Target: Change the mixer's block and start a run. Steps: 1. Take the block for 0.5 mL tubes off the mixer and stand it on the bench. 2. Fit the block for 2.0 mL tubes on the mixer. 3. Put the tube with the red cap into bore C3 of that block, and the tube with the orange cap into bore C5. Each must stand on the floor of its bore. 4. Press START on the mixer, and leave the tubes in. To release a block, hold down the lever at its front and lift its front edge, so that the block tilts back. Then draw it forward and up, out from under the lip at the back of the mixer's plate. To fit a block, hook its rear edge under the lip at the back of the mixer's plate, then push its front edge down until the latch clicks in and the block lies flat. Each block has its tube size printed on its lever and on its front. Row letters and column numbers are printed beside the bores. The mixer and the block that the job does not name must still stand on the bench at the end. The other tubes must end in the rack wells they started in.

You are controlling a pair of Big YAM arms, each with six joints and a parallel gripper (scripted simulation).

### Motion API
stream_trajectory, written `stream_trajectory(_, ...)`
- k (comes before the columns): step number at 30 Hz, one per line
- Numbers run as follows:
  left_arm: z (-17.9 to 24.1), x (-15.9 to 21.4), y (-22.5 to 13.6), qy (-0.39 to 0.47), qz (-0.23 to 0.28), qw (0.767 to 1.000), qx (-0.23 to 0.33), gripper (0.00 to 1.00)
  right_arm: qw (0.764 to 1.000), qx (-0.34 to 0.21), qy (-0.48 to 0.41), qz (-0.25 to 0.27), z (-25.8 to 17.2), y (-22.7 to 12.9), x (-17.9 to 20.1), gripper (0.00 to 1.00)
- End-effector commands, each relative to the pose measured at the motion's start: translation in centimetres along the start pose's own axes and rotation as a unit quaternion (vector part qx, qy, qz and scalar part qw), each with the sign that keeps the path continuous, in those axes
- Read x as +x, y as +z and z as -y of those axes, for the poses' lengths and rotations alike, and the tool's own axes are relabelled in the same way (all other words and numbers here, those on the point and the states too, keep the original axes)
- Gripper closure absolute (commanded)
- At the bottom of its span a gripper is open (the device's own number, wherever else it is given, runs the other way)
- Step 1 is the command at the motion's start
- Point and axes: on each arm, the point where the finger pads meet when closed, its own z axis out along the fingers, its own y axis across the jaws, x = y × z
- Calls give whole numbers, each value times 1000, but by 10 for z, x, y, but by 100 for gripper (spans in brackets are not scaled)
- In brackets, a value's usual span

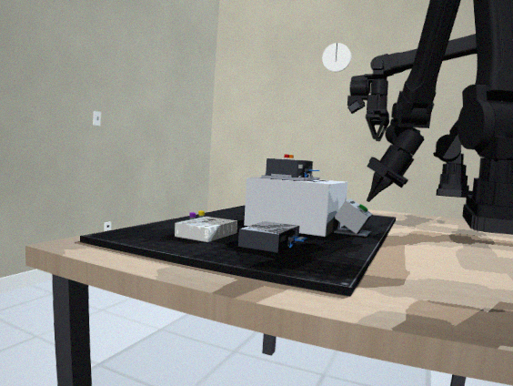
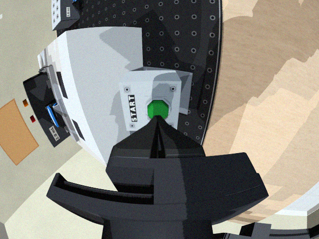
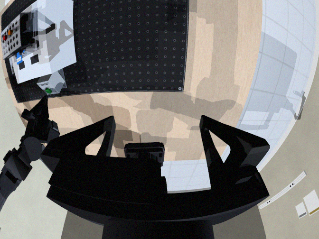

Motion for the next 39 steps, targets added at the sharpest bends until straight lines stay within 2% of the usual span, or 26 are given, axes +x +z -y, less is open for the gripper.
stream_trajectory(1, 5, 1, -2, -5, 2, 1000, -3, 100, 999, 2, -6, 43, 0, -31, -27, 0)
stream_trajectory(14, -19, -17, -10, -16, 22, 999, -17, 100, 1000, 1, -8, 26, -2, -19, -17, 0)
stream_trajectory(27, 2, -5, 2, 7, -3, 1000, 0, 100, 1000, -1, -9, 4, -4, -2, -3, 0)
stream_trajectory(39, 0, -2, 5, -1, 5, 1000, -2, 100, 1000, 1, -8, 22, -2, -16, -15, 0)
